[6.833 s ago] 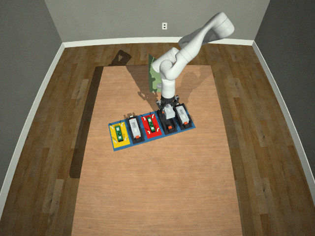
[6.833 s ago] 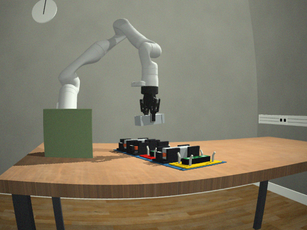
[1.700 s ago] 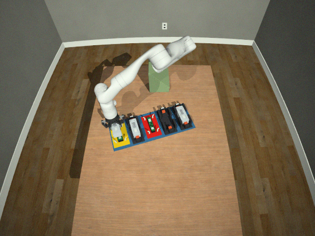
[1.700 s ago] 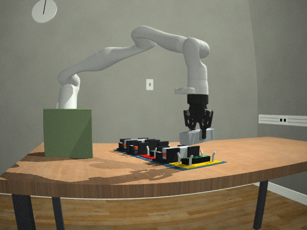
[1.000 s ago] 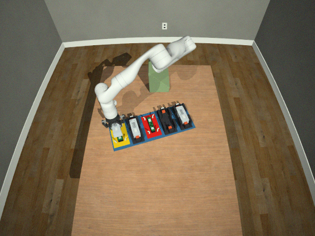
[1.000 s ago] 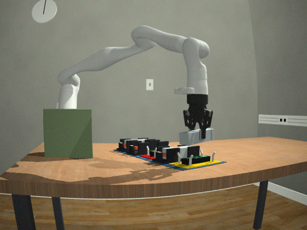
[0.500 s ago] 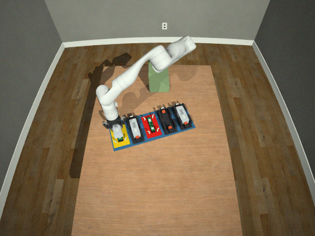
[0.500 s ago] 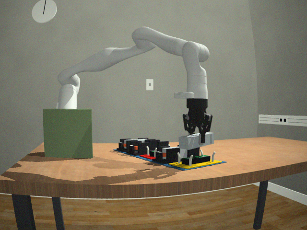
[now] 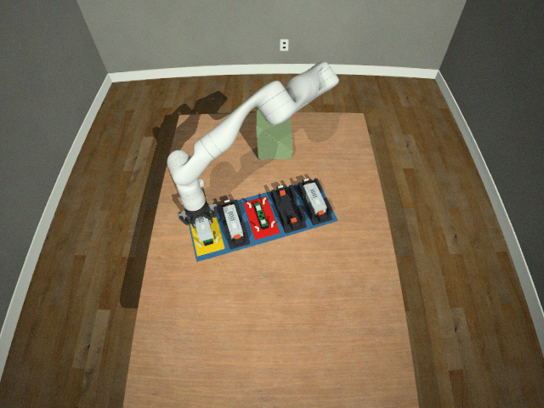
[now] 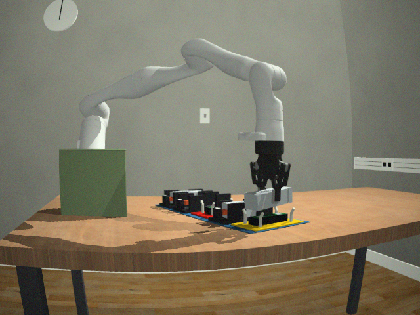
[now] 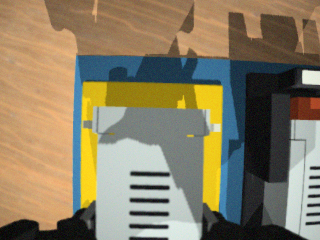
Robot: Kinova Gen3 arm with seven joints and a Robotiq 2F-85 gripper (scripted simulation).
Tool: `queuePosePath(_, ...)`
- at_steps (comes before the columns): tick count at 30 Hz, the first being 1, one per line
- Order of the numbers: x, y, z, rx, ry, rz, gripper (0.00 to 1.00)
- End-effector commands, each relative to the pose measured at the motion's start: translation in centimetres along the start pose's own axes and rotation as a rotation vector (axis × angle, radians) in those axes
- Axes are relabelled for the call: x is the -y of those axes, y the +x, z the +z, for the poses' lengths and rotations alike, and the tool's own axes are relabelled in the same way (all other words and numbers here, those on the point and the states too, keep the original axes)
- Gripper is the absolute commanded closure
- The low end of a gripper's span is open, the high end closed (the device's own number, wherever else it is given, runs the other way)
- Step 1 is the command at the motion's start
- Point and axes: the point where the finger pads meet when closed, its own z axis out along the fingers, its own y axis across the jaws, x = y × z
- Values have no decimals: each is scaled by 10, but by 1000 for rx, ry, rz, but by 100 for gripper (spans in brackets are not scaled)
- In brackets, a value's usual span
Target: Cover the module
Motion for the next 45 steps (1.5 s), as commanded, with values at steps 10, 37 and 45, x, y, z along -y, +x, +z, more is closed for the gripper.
queuePosePath(10, 1, -1, 2, 1, 2, 0, 100)
queuePosePath(37, 1, -1, 14, 1, 2, 0, 100)
queuePosePath(45, 1, -1, 20, 1, 2, 0, 100)
